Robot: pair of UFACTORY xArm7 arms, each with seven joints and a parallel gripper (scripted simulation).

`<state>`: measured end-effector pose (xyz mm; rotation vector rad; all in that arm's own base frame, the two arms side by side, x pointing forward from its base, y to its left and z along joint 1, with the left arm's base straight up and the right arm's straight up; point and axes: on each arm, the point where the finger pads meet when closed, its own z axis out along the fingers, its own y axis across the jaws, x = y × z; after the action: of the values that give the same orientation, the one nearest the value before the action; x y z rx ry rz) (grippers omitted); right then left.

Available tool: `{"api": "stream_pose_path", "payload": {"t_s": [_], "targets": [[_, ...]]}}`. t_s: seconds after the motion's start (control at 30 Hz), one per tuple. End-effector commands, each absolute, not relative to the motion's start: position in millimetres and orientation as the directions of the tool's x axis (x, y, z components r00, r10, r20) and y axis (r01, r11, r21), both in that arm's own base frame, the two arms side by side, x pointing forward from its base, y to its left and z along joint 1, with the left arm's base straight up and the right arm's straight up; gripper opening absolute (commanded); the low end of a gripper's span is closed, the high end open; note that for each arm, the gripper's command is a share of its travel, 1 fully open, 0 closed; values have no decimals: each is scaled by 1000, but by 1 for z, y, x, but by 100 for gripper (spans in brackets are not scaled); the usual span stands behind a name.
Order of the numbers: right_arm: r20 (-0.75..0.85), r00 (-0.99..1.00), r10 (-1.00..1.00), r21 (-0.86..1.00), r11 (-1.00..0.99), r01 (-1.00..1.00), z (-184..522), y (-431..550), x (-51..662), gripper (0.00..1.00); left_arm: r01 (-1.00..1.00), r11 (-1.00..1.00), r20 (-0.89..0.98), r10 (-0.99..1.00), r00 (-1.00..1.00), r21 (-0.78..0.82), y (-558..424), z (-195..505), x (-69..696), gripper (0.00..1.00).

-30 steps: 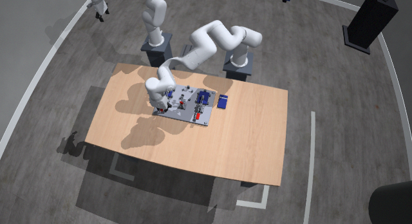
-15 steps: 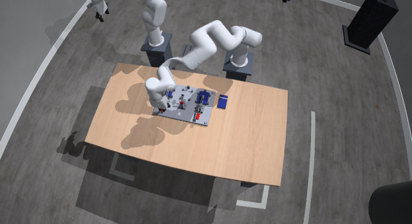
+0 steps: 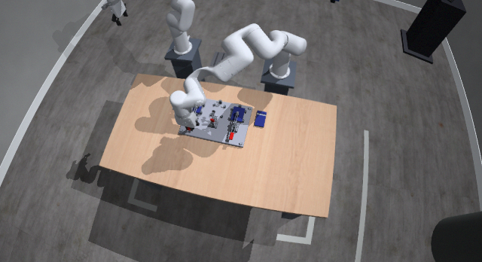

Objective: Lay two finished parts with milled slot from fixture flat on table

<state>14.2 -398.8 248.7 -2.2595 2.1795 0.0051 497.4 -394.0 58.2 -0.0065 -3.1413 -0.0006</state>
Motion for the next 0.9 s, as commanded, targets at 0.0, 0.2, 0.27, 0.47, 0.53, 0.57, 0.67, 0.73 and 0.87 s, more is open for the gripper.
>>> {"api": "stream_pose_path", "payload": {"t_s": [0.0, 0.2, 0.27, 0.47, 0.53, 0.57, 0.67, 0.73, 0.87], "targets": [[0, 36, -999, 0, -36, -999, 250, -400, 14, 100, 4, 1000, -4, 4, -1000, -3, -395, 61, 499, 0], [0, 36, -999, 0, -36, -999, 250, -400, 14, 100, 4, 1000, -4, 4, -1000, -3, -395, 61, 499, 0], [0, 36, -999, 0, -36, -999, 250, -400, 14, 100, 4, 1000, -4, 4, -1000, -3, -395, 61, 498, 0], [0, 36, -999, 0, -36, -999, 250, -400, 14, 100, 4, 1000, -4, 4, -1000, -3, -395, 61, 498, 0], [0, 36, -999, 0, -36, -999, 250, -400, 14, 100, 4, 1000, -4, 4, -1000, -3, -395, 61, 498, 0], [0, 36, -999, 0, -36, -999, 250, -400, 14, 100, 4, 1000, -4, 4, -1000, -3, -395, 61, 498, 0], [0, 36, -999, 0, -36, -999, 250, -400, 14, 100, 4, 1000, -4, 4, -1000, -3, -395, 62, 498, 0], [0, 36, -999, 0, -36, -999, 250, -400, 14, 100, 4, 1000, -4, 4, -1000, -3, -395, 62, 498, 0], [0, 36, -999, 0, -36, -999, 250, -400, 14, 100, 4, 1000, -4, 4, -1000, -3, -395, 63, 497, 0]]}}
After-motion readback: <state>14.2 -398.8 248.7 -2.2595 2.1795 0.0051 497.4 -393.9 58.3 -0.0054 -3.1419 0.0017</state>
